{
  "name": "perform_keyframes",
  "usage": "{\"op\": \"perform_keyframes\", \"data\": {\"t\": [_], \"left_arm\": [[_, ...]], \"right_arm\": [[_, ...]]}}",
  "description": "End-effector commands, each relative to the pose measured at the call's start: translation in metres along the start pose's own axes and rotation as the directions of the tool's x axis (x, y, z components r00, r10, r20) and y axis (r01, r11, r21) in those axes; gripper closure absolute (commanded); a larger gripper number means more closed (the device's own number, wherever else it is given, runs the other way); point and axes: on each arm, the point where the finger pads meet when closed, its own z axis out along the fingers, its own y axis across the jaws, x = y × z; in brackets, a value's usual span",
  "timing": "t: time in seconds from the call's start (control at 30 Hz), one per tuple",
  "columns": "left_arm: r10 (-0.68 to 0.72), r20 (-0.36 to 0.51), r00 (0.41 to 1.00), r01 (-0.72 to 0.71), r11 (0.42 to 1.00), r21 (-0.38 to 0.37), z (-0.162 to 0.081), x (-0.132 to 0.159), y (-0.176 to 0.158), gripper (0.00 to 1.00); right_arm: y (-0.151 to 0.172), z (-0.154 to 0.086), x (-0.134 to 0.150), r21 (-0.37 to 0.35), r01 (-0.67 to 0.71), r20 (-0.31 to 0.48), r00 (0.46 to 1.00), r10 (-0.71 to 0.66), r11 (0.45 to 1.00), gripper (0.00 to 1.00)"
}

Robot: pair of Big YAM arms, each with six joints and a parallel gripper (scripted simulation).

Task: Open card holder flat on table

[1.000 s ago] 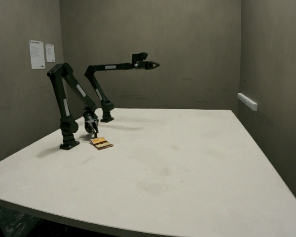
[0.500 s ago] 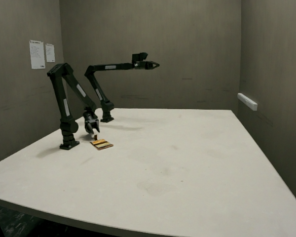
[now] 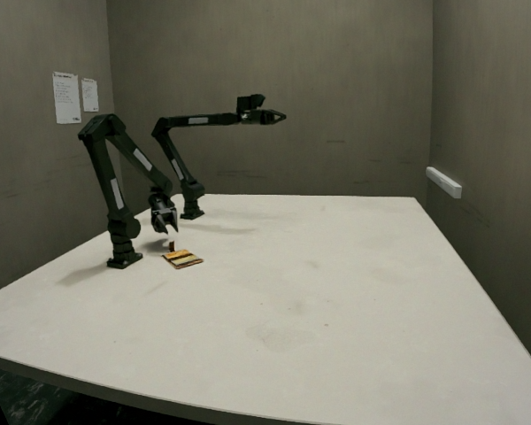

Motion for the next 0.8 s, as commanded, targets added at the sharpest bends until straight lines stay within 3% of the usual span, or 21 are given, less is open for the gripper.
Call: {"op": "perform_keyframes", "data": {"t": [0.0,0.1,0.33,0.4,0.53,0.67,0.77], "left_arm": [[-0.008,0.016,1.000,0.008,1.000,0.018,-0.002,-0.003,-0.008,0.64],[-0.008,0.016,1.000,0.008,1.000,0.018,-0.002,-0.003,-0.008,0.64],[-0.008,0.016,1.000,0.008,1.000,0.018,-0.002,-0.003,-0.008,0.64],[-0.008,0.016,1.000,0.008,1.000,0.018,-0.002,-0.003,-0.008,0.64],[-0.008,0.016,1.000,0.008,1.000,0.018,-0.002,-0.003,-0.008,0.64],[-0.008,0.016,1.000,0.008,1.000,0.018,-0.002,-0.003,-0.008,0.64],[-0.008,0.016,1.000,0.008,1.000,0.018,-0.002,-0.003,-0.008,0.64]], "right_arm": [[-0.009,-0.013,0.014,0.009,-0.038,0.013,0.999,0.037,0.999,0.57],[-0.009,-0.018,0.022,0.010,-0.039,0.015,0.999,0.039,0.999,0.57],[-0.030,-0.006,0.007,-0.058,-0.269,0.106,0.956,0.274,0.961,0.57],[-0.030,-0.006,0.007,-0.058,-0.269,0.106,0.956,0.274,0.961,0.57],[-0.050,-0.002,0.010,-0.129,-0.471,0.183,0.854,0.488,0.873,0.57],[-0.081,0.007,0.017,-0.223,-0.640,0.224,0.700,0.678,0.735,0.57],[-0.111,0.018,0.034,-0.292,-0.742,0.237,0.555,0.798,0.603,0.57]]}}
